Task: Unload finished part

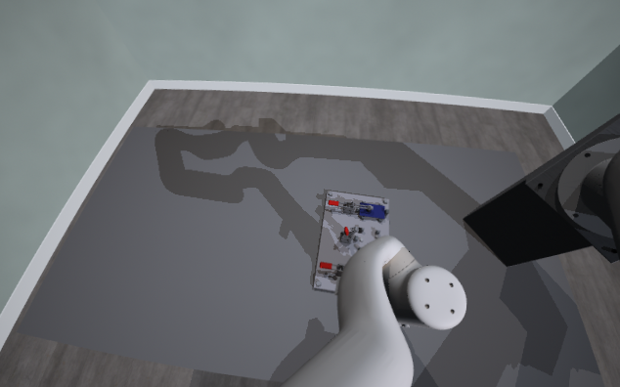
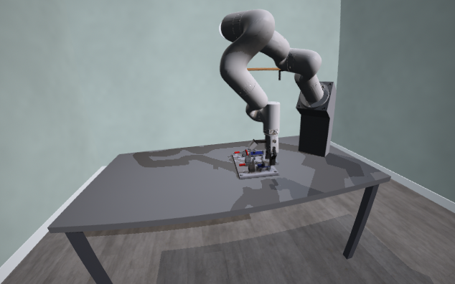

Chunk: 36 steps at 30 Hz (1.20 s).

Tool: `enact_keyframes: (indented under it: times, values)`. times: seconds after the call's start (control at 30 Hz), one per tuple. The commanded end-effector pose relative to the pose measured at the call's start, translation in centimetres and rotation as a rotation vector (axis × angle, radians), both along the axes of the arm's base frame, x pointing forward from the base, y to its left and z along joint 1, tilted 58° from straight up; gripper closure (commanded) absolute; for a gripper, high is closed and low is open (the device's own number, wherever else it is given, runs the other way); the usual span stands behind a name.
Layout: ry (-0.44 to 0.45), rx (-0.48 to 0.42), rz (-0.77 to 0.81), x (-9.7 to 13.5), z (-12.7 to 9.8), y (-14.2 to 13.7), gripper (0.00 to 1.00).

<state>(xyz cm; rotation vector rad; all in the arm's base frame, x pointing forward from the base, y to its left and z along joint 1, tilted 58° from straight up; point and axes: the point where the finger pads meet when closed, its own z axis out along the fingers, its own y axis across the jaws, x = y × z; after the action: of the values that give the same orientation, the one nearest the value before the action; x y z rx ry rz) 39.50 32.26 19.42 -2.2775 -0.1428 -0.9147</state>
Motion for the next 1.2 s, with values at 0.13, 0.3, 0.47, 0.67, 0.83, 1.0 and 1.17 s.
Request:
enact_keyframes:
  times: [0.13, 0.3, 0.47, 0.67, 0.83, 1.0, 1.17]
  values:
    - [-0.001, -0.002, -0.001, -0.8, 1.3, 1.8, 1.00]
    - [-0.001, -0.002, -0.001, -1.1, 1.8, 2.6, 1.00]
    - [-0.001, -0.002, -0.001, -1.2, 2.0, 2.9, 1.00]
    - [-0.001, -0.002, -0.001, -1.3, 2.3, 3.2, 1.00]
    - [-0.001, -0.002, -0.001, -1.4, 2.3, 3.2, 1.00]
    - [-0.001, -0.002, -0.001, -1.4, 2.3, 3.2, 1.00]
    - [-0.001, -0.002, -0.001, -1.4, 2.3, 3.2, 1.00]
